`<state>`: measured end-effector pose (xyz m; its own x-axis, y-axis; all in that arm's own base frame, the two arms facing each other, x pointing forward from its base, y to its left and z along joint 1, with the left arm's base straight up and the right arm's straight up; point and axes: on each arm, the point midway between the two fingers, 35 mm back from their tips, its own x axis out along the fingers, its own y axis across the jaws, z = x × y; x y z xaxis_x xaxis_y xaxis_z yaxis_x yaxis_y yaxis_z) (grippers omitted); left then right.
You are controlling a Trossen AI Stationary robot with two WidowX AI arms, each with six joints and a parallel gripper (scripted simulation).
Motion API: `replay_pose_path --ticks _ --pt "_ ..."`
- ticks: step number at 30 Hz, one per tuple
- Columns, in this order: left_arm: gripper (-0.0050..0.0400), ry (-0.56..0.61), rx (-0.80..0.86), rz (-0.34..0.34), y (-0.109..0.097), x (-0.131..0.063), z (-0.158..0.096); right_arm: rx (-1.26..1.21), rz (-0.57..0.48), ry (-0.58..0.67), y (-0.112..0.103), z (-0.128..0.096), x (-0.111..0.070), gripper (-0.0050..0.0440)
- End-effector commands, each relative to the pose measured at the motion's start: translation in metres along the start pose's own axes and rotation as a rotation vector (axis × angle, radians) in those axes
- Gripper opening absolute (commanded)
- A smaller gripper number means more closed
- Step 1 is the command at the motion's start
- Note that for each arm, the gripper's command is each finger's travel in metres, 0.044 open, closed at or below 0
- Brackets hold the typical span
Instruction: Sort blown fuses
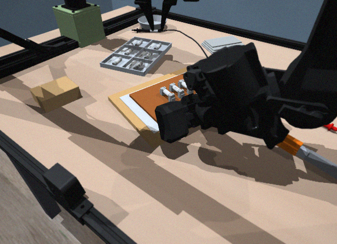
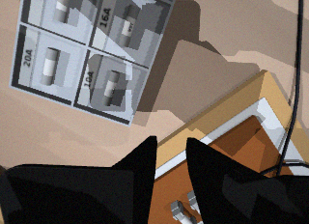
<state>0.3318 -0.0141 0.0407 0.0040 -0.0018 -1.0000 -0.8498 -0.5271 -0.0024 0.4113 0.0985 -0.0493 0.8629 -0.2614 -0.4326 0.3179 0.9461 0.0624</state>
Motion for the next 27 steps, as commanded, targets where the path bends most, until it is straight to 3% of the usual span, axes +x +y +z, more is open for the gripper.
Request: replay_pose_path --ticks 1,27 --pt "0.009 0.004 -0.042 -0.013 -0.006 -0.002 -0.012 -0.063 -0.003 0.079 -0.008 -0.033 -0.007 -0.005" --pt "0.009 0.011 -0.483 -0.01 -0.029 0.018 -0.103 -0.063 -0.003 0.079 -0.01 -0.034 -0.01 -0.005"
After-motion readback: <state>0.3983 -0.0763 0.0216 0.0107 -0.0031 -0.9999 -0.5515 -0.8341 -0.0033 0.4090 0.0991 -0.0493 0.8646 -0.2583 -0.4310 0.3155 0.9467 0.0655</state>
